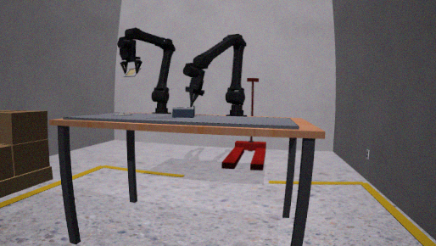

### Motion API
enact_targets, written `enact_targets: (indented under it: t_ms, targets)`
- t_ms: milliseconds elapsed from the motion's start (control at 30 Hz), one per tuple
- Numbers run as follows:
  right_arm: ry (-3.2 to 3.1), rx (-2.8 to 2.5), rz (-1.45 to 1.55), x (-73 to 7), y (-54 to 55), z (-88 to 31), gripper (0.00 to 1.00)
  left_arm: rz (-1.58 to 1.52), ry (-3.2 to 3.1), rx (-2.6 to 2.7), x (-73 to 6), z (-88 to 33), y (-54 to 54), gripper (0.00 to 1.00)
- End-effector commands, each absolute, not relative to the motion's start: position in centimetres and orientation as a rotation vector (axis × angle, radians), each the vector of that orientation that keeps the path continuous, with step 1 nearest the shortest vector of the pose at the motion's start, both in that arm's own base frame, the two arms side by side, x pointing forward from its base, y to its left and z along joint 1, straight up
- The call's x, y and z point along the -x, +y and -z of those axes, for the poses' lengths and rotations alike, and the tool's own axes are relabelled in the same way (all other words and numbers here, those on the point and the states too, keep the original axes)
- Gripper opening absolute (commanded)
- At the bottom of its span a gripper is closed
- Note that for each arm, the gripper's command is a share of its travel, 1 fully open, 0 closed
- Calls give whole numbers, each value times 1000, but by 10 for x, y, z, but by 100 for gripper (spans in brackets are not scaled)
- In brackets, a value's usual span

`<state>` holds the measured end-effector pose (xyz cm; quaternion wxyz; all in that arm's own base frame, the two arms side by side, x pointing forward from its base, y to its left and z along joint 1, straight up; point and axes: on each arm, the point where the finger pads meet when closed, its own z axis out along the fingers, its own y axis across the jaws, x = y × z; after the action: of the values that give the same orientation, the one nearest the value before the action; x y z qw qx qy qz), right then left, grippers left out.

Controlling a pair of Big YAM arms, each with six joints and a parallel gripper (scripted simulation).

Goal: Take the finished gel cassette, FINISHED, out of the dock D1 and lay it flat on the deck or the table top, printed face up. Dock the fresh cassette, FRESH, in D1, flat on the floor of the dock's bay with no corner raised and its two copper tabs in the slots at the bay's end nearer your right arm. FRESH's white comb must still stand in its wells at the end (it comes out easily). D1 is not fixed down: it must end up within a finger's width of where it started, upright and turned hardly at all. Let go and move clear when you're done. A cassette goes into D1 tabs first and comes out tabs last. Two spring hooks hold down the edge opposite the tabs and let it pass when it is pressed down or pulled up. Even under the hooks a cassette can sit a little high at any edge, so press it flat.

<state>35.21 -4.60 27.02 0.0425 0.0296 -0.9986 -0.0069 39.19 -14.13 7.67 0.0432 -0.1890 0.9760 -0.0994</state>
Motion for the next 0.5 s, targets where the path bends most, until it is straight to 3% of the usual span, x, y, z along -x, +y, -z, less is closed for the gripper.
enact_targets:
  t_ms: [0,467]
  targets:
    - [-3103,-105,15,-361,-50,-292,0,272,3025,592,-380,-53,-139,0]
    - [-3103,-105,15,-361,-50,-292,0,272,3025,592,-378,-48,-137,0]
